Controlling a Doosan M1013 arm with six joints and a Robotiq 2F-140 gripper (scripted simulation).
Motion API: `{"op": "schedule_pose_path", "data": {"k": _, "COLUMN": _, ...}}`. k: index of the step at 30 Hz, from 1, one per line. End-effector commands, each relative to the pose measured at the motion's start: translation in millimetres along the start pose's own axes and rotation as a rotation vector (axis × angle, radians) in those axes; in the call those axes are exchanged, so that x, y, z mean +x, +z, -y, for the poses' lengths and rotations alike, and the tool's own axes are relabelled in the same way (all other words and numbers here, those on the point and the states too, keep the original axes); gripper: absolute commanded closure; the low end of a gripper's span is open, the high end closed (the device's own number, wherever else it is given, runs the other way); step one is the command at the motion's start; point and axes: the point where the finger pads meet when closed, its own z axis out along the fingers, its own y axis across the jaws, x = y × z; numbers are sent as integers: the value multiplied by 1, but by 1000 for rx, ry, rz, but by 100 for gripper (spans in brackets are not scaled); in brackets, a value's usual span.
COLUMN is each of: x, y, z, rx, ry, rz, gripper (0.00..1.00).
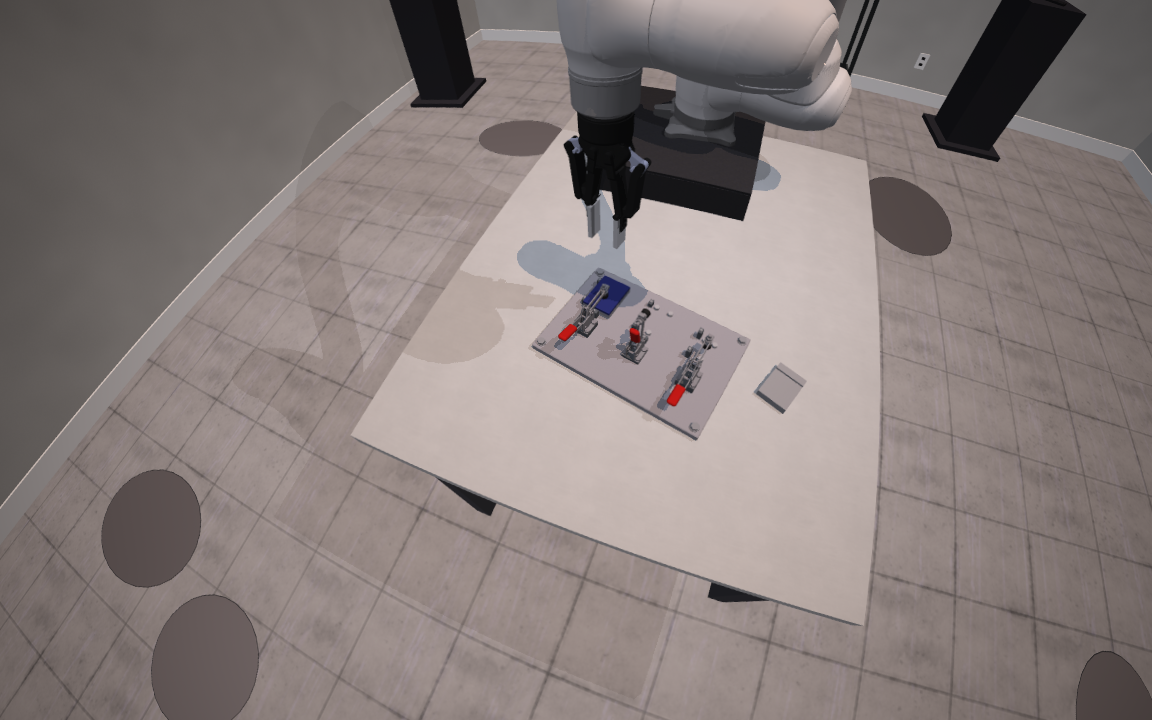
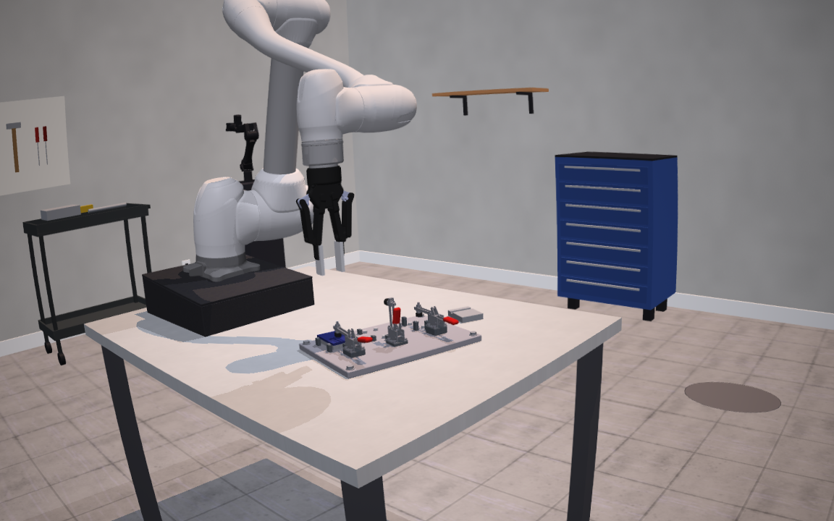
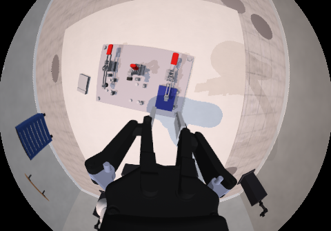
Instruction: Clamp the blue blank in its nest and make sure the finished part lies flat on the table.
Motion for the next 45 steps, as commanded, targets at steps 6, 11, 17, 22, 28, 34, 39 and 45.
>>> {"op": "schedule_pose_path", "data": {"k": 6, "x": 0, "y": 0, "z": 0, "rx": 0, "ry": 0, "rz": 0, "gripper": 72}}
{"op": "schedule_pose_path", "data": {"k": 11, "x": 0, "y": 0, "z": 0, "rx": 0, "ry": 0, "rz": 0, "gripper": 72}}
{"op": "schedule_pose_path", "data": {"k": 17, "x": 0, "y": 0, "z": 0, "rx": 0, "ry": 0, "rz": 0, "gripper": 72}}
{"op": "schedule_pose_path", "data": {"k": 22, "x": 0, "y": 0, "z": 0, "rx": 0, "ry": 0, "rz": 0, "gripper": 72}}
{"op": "schedule_pose_path", "data": {"k": 28, "x": 0, "y": 13, "z": 0, "rx": 0, "ry": 0, "rz": 0, "gripper": 72}}
{"op": "schedule_pose_path", "data": {"k": 34, "x": 0, "y": 53, "z": 0, "rx": 0, "ry": 0, "rz": 0, "gripper": 72}}
{"op": "schedule_pose_path", "data": {"k": 39, "x": 0, "y": 60, "z": 0, "rx": 0, "ry": 0, "rz": 0, "gripper": 72}}
{"op": "schedule_pose_path", "data": {"k": 45, "x": 11, "y": 60, "z": 0, "rx": 0, "ry": 0, "rz": 0, "gripper": 72}}
